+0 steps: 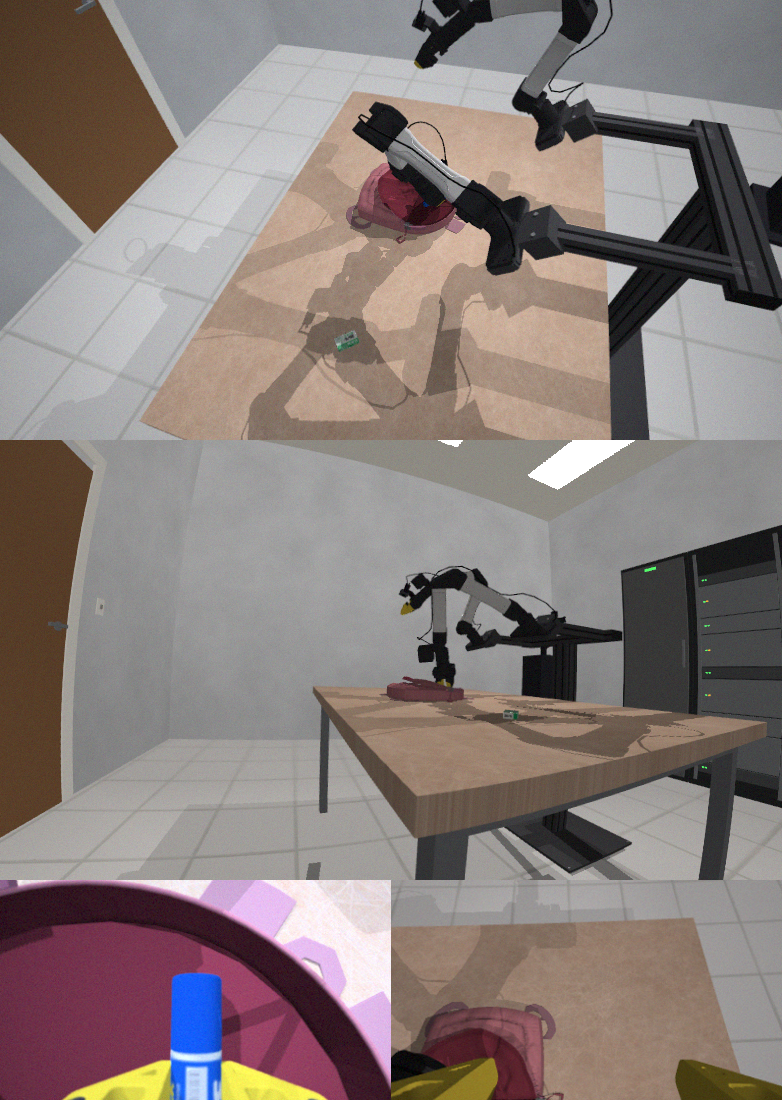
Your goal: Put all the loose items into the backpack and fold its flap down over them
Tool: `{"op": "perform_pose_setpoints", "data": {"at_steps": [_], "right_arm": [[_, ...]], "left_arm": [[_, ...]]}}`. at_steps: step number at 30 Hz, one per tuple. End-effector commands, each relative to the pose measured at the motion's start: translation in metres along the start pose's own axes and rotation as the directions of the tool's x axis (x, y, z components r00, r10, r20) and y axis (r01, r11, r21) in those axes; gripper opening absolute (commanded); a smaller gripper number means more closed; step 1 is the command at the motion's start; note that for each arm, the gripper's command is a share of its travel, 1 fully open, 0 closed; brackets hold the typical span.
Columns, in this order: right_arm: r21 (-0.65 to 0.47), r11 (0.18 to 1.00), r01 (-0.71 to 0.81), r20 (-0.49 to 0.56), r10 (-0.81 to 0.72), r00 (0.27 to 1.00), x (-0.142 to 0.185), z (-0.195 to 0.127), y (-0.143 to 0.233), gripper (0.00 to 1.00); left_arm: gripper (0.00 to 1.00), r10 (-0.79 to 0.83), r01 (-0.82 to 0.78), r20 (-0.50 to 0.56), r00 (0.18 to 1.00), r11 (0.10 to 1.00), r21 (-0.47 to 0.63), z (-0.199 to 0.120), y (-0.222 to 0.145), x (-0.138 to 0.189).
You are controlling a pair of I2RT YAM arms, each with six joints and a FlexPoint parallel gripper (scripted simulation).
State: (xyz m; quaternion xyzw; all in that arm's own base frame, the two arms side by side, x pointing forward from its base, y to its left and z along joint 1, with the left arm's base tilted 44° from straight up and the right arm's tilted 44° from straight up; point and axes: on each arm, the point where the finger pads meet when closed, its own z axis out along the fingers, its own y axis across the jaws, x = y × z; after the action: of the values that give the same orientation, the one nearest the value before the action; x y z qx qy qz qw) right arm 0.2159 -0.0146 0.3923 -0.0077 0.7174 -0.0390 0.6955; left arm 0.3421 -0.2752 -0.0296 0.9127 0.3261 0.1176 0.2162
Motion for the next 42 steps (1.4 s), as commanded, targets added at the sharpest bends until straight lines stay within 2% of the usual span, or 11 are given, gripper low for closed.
{"op": "perform_pose_setpoints", "data": {"at_steps": [1, 42], "right_arm": [[-0.002, 1.000, 0.002, 0.017, -0.002, 1.000, -0.005, -0.003, 0.000, 0.90], [-0.002, 1.000, 0.002, 0.017, -0.002, 1.000, -0.005, -0.003, 0.000, 0.90]], "left_arm": [[0.13, 0.001, -0.001, -0.017, 1.000, 1.000, -0.011, 0.007, 0.003, 0.010], [0.13, 0.001, -0.001, -0.019, 1.000, 1.000, -0.004, 0.003, -0.005, 0.014]]}}
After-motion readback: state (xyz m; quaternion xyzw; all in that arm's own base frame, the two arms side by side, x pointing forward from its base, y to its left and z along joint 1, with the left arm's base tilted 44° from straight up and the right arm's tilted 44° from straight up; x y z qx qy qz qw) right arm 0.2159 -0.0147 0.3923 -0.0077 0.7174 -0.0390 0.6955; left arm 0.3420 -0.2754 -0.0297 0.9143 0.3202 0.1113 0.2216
